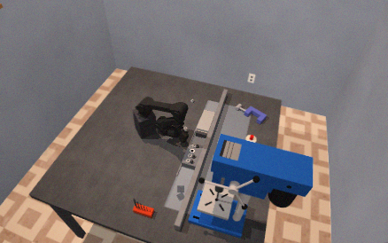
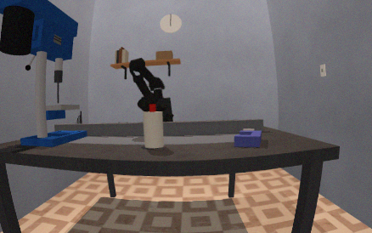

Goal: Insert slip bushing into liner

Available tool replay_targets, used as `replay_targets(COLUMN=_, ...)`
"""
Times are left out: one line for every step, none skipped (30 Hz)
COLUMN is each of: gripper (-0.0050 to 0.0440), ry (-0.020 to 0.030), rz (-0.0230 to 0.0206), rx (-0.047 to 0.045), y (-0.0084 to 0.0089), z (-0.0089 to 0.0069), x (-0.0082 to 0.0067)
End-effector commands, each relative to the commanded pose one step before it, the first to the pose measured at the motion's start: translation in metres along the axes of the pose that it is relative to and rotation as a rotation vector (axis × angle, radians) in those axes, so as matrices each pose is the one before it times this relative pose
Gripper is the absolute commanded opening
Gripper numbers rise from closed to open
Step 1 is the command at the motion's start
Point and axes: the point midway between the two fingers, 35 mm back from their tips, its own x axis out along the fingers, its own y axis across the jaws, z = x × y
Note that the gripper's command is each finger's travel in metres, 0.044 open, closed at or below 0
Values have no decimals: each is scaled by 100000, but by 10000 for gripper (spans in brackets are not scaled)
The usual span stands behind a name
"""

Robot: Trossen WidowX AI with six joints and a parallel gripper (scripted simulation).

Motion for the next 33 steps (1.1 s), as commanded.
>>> replay_targets(gripper=233, ry=-529, rz=529, rx=-1946, y=-395, z=1209, x=-433)
replay_targets(gripper=233, ry=-260, rz=443, rx=-248, y=-150, z=421, x=-150)
replay_targets(gripper=233, ry=-85, rz=386, rx=-289, y=-176, z=461, x=-184)
replay_targets(gripper=233, ry=-74, rz=355, rx=-268, y=-146, z=429, x=-179)
replay_targets(gripper=233, ry=0, rz=0, rx=0, y=0, z=0, x=0)
replay_targets(gripper=233, ry=0, rz=0, rx=0, y=0, z=0, x=0)
replay_targets(gripper=233, ry=-2, rz=-42, rx=-4, y=-201, z=382, x=-191)
replay_targets(gripper=233, ry=349, rz=-150, rx=-66, y=-228, z=450, x=-179)
replay_targets(gripper=233, ry=108, rz=-154, rx=31, y=-246, z=545, x=-246)
replay_targets(gripper=233, ry=-193, rz=-967, rx=-993, y=-425, z=665, x=-270)
replay_targets(gripper=233, ry=-241, rz=-522, rx=-146, y=-247, z=453, x=-183)
replay_targets(gripper=233, ry=-69, rz=-158, rx=-140, y=-113, z=286, x=-129)
replay_targets(gripper=233, ry=-14, rz=-62, rx=-13, y=-82, z=240, x=-112)
replay_targets(gripper=233, ry=-135, rz=-256, rx=-288, y=-233, z=263, x=-62)
replay_targets(gripper=233, ry=48, rz=36, rx=131, y=-52, z=238, x=-122)
replay_targets(gripper=233, ry=121, rz=149, rx=298, y=41, z=246, x=-166)
replay_targets(gripper=233, ry=79, rz=77, rx=203, y=29, z=271, x=-177)
replay_targets(gripper=233, ry=21, rz=-14, rx=74, y=-36, z=282, x=-156)
replay_targets(gripper=233, ry=-54, rz=-133, rx=-91, y=-108, z=308, x=-141)
replay_targets(gripper=233, ry=-85, rz=-182, rx=-157, y=-125, z=322, x=-142)
replay_targets(gripper=233, ry=-58, rz=-137, rx=-93, y=-83, z=313, x=-155)
replay_targets(gripper=233, ry=0, rz=0, rx=0, y=0, z=0, x=0)
replay_targets(gripper=233, ry=0, rz=0, rx=0, y=0, z=0, x=0)
replay_targets(gripper=233, ry=585, rz=722, rx=1331, y=127, z=139, x=-168)
replay_targets(gripper=233, ry=-173, rz=-222, rx=-340, y=128, z=565, x=-367)
replay_targets(gripper=233, ry=-78, rz=-182, rx=-120, y=26, z=384, x=-247)
replay_targets(gripper=233, ry=-129, rz=-247, rx=-229, y=-25, z=348, x=-203)
replay_targets(gripper=233, ry=-204, rz=-350, rx=-390, y=-157, z=344, x=-142)
replay_targets(gripper=233, ry=-160, rz=-280, rx=-296, y=-128, z=320, x=-139)
replay_targets(gripper=233, ry=25, rz=-3, rx=93, y=61, z=242, x=-174)
replay_targets(gripper=233, ry=105, rz=115, rx=262, y=169, z=201, x=-197)
replay_targets(gripper=233, ry=104, rz=113, rx=257, y=170, z=190, x=-191)
replay_targets(gripper=233, ry=56, rz=43, rx=158, y=102, z=209, x=-172)
